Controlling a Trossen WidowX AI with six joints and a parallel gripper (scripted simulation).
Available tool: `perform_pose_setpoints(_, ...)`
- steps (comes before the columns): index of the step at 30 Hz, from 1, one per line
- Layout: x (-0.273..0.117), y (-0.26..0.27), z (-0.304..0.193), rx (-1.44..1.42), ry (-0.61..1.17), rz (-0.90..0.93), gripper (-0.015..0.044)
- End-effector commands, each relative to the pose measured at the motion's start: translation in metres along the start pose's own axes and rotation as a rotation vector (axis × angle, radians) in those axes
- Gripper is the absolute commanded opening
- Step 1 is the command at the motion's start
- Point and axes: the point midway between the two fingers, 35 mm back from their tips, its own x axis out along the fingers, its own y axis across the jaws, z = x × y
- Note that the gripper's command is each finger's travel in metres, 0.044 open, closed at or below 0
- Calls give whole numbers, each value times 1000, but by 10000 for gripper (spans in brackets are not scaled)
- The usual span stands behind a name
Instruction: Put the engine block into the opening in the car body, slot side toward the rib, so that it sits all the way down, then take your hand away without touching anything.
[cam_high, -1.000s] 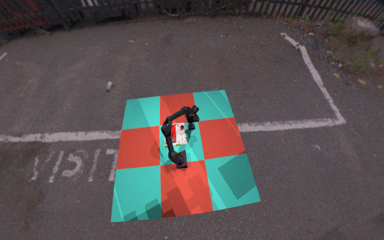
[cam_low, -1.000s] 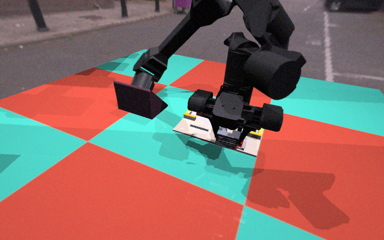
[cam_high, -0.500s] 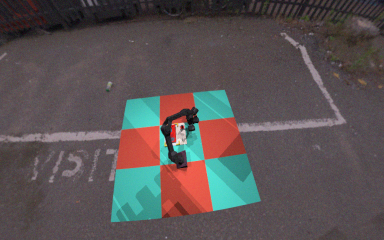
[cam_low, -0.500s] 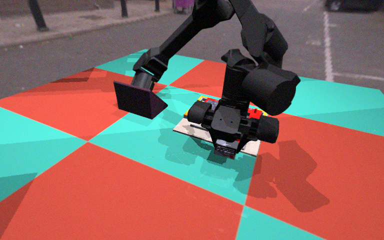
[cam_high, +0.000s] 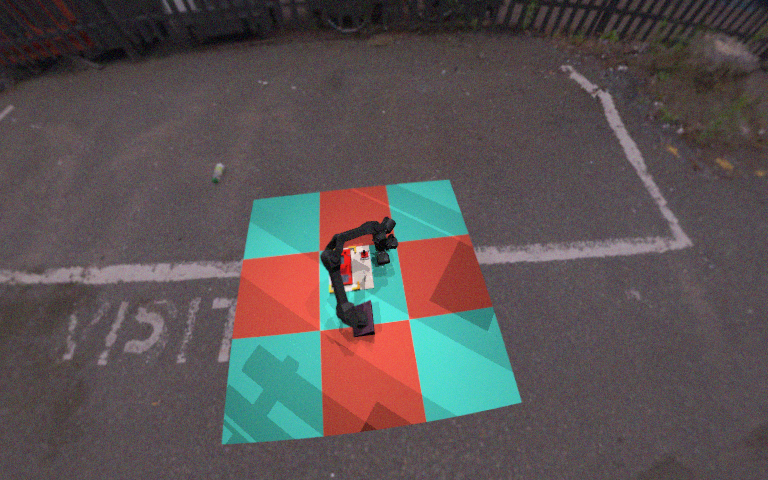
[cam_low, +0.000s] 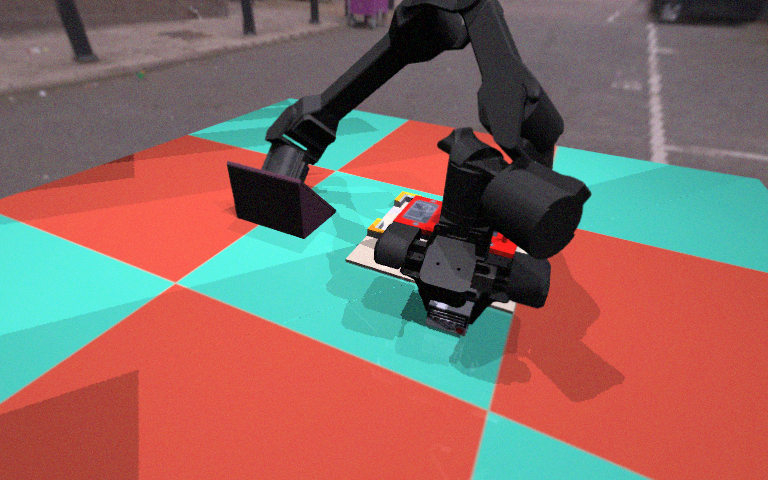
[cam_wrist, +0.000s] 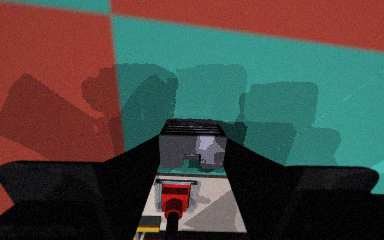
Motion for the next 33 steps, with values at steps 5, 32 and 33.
perform_pose_setpoints(5,16,0,-1,6,5,1,0)
perform_pose_setpoints(32,9,-1,1,8,-1,6,440)
perform_pose_setpoints(33,8,0,1,8,0,5,440)
